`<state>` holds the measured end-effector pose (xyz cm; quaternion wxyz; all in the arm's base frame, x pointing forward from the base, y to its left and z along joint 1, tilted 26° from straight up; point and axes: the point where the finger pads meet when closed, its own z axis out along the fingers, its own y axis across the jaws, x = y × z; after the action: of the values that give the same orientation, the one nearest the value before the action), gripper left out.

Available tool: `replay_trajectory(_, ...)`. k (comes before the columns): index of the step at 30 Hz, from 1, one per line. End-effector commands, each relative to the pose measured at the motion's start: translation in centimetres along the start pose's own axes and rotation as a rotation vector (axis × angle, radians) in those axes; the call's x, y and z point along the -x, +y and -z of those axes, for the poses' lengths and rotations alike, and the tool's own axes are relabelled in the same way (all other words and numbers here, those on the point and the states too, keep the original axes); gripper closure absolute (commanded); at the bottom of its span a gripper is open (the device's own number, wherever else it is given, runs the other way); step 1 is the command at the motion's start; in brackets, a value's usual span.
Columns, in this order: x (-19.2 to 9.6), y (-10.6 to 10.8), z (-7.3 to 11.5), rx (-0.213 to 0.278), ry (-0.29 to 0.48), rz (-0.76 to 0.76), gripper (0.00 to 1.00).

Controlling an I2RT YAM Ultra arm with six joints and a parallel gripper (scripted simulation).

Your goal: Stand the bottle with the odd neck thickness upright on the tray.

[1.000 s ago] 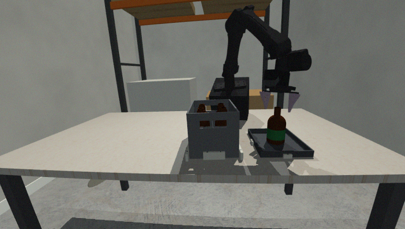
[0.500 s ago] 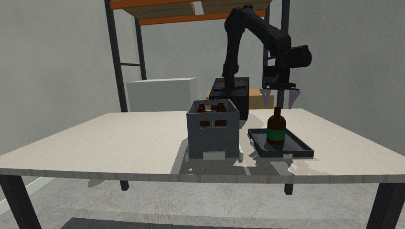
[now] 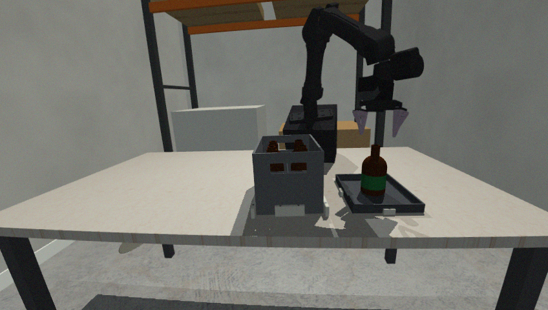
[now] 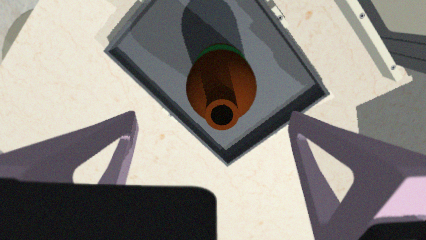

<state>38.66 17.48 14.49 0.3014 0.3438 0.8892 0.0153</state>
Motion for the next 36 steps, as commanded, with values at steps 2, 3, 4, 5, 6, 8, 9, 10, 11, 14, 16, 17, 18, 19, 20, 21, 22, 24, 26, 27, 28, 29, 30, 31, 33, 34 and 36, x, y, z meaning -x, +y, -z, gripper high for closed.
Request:
replay_trajectory(2, 0.7, 0.4, 2.3, 0.015, -0.018, -0.007, 0.00)
replay_trajectory(3, 0.7, 0.3, 2.5, 0.015, -0.018, -0.007, 0.00)
replay_trajectory(4, 0.8, 0.3, 2.7, 0.015, -0.018, -0.007, 0.00)
replay_trajectory(5, 0.8, 0.3, 2.9, 0.015, -0.018, -0.007, 0.00)
replay_trajectory(6, 0.8, 0.3, 3.1, 0.015, -0.018, -0.007, 0.00)
replay_trajectory(8, 0.9, 0.3, 3.5, 0.015, -0.018, -0.007, 0.00)
replay_trajectory(9, 0.9, 0.3, 3.7, 0.015, -0.018, -0.007, 0.00)
replay_trajectory(10, 1.0, 0.3, 3.8, 0.015, -0.018, -0.008, 0.00)
replay_trajectory(11, 1.0, 0.3, 4.0, 0.015, -0.018, -0.008, 0.00)
replay_trajectory(14, 1.0, 0.3, 4.4, 0.014, -0.017, -0.007, 0.00)
replay_trajectory(16, 1.0, 0.3, 4.3, 0.010, -0.016, -0.005, 0.00)
replay_trajectory(17, 1.0, 0.3, 4.3, 0.010, -0.016, -0.005, 0.00)
replay_trajectory(18, 0.9, 0.3, 4.3, 0.007, -0.015, -0.003, 0.00)
replay_trajectory(19, 1.0, 0.3, 4.5, 0.011, -0.016, -0.005, 0.00)
replay_trajectory(20, 1.1, 0.3, 4.8, 0.014, -0.017, -0.007, 0.00)
replay_trajectory(21, 1.1, 0.3, 4.8, 0.015, -0.017, -0.008, 0.00)
replay_trajectory(22, 1.1, 0.3, 4.9, 0.015, -0.017, -0.008, 0.00)
replay_trajectory(24, 1.1, 0.3, 5.0, 0.015, -0.017, -0.008, 0.00)
replay_trajectory(26, 1.1, 0.3, 5.0, 0.015, -0.017, -0.008, 0.00)
replay_trajectory(27, 1.1, 0.3, 5.0, 0.015, -0.017, -0.008, 0.00)
replay_trajectory(28, 1.1, 0.3, 5.0, 0.015, -0.017, -0.008, 0.00)
replay_trajectory(29, 1.1, 0.3, 5.0, 0.015, -0.017, -0.008, 0.00)
replay_trajectory(30, 1.1, 0.3, 5.0, 0.015, -0.017, -0.008, 0.00)
replay_trajectory(31, 1.1, 0.3, 5.0, 0.015, -0.017, -0.008, 0.00)
replay_trajectory(33, 1.1, 0.3, 5.0, 0.015, -0.017, -0.008, 0.00)
replay_trajectory(34, 1.1, 0.3, 5.0, 0.015, -0.017, -0.008, 0.00)
replay_trajectory(36, 1.1, 0.3, 5.0, 0.015, -0.017, -0.008, 0.00)
